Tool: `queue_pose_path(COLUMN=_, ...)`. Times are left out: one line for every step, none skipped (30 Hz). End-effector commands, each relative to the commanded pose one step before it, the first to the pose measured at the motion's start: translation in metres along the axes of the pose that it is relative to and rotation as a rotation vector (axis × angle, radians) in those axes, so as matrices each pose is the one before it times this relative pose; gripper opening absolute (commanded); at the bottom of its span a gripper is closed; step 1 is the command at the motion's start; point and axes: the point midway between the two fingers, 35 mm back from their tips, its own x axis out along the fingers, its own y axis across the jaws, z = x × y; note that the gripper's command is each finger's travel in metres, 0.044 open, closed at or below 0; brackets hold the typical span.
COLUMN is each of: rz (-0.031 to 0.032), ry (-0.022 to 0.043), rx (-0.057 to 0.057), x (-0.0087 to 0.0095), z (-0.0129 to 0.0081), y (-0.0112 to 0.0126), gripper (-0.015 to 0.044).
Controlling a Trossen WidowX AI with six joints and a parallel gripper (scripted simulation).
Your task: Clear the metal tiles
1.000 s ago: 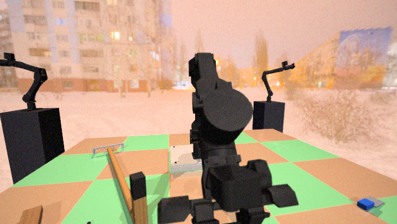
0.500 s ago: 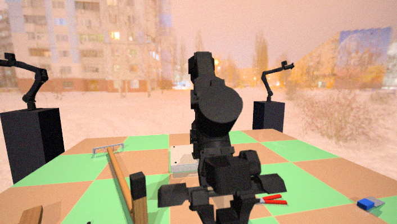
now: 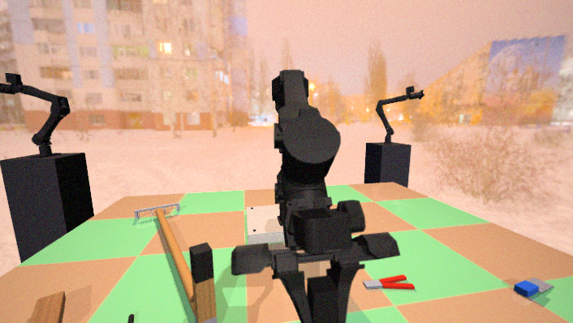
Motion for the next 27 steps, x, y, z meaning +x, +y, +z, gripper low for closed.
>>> queue_pose_path(rz=0.00159, ry=-0.02755, rx=-0.0024, x=-0.01043, z=0.00210, y=-0.00057, gripper=0.0000)
queue_pose_path(rz=-0.00003, ry=-0.00004, rx=0.0000, x=-0.00097, z=-0.00123, y=-0.00003, gripper=0.0000)
queue_pose_path(rz=-0.00003, ry=-0.00004, rx=0.0000, x=-0.00096, z=-0.00124, y=-0.00003, gripper=0.0000)
queue_pose_path(rz=-0.00003, ry=-0.00004, rx=0.0000, x=-0.00096, z=-0.00124, y=-0.00003, gripper=0.0000)
queue_pose_path(rz=-0.00003, ry=-0.00004, rx=0.0000, x=-0.00095, z=-0.00125, y=-0.00003, gripper=0.0000)
queue_pose_path(rz=-0.00003, ry=-0.00004, rx=0.0000, x=-0.00095, z=-0.00126, y=-0.00002, gripper=0.0000)
queue_pose_path(rz=-0.00003, ry=-0.00004, rx=0.0000, x=-0.00094, z=-0.00126, y=-0.00002, gripper=0.0000)
queue_pose_path(rz=-0.00003, ry=-0.00004, rx=0.0000, x=-0.00094, z=-0.00127, y=-0.00002, gripper=0.0000)
queue_pose_path(rz=-0.00003, ry=-0.00004, rx=0.0000, x=-0.00093, z=-0.00128, y=-0.00002, gripper=0.0000)
queue_pose_path(rz=-0.00003, ry=-0.00004, rx=0.0000, x=-0.00092, z=-0.00128, y=-0.00001, gripper=0.0000)
queue_pose_path(rz=-0.00003, ry=-0.00004, rx=0.0000, x=-0.00092, z=-0.00129, y=-0.00001, gripper=0.0000)
queue_pose_path(rz=-0.00003, ry=-0.00004, rx=0.0000, x=-0.00091, z=-0.00129, y=-0.00001, gripper=0.0000)
queue_pose_path(rz=-0.00003, ry=-0.00004, rx=0.0000, x=-0.00091, z=-0.00130, y=-0.00001, gripper=0.0000)
queue_pose_path(rz=-0.00003, ry=-0.00004, rx=0.0000, x=-0.00090, z=-0.00131, y=0.00000, gripper=0.0000)
queue_pose_path(rz=-0.00003, ry=-0.00004, rx=0.0000, x=-0.00090, z=-0.00131, y=0.00000, gripper=0.0000)
queue_pose_path(rz=-0.00003, ry=-0.00004, rx=0.0000, x=-0.00089, z=-0.00132, y=0.00000, gripper=0.0000)
queue_pose_path(rz=-0.00003, ry=-0.00004, rx=0.0000, x=-0.00089, z=-0.00133, y=0.00000, gripper=0.0000)
queue_pose_path(rz=-0.00003, ry=-0.00004, rx=0.0000, x=-0.00088, z=-0.00133, y=0.00004, gripper=0.0000)
queue_pose_path(rz=-0.00003, ry=-0.00004, rx=0.0000, x=-0.00088, z=-0.00134, y=0.00004, gripper=0.0000)
queue_pose_path(rz=-0.00003, ry=-0.00004, rx=0.0000, x=-0.00087, z=-0.00134, y=0.00004, gripper=0.0000)
queue_pose_path(rz=-0.00003, ry=-0.00004, rx=0.0000, x=-0.00087, z=-0.00135, y=0.00005, gripper=0.0000)
queue_pose_path(rz=-0.00003, ry=-0.00004, rx=0.0000, x=-0.00086, z=-0.00135, y=0.00005, gripper=0.0000)
queue_pose_path(rz=-0.00003, ry=-0.00004, rx=0.0000, x=-0.00085, z=-0.00136, y=0.00005, gripper=0.0000)
queue_pose_path(rz=-0.00003, ry=-0.00004, rx=0.0000, x=-0.00085, z=-0.00137, y=0.00005, gripper=0.0000)
queue_pose_path(rz=-0.00003, ry=-0.00004, rx=0.0000, x=-0.00084, z=-0.00137, y=0.00005, gripper=0.0000)
queue_pose_path(rz=-0.00003, ry=-0.00004, rx=0.0000, x=-0.00084, z=-0.00138, y=0.00006, gripper=0.0000)
queue_pose_path(rz=-0.00003, ry=-0.00004, rx=0.0000, x=-0.00081, z=-0.00135, y=0.00006, gripper=0.0000)
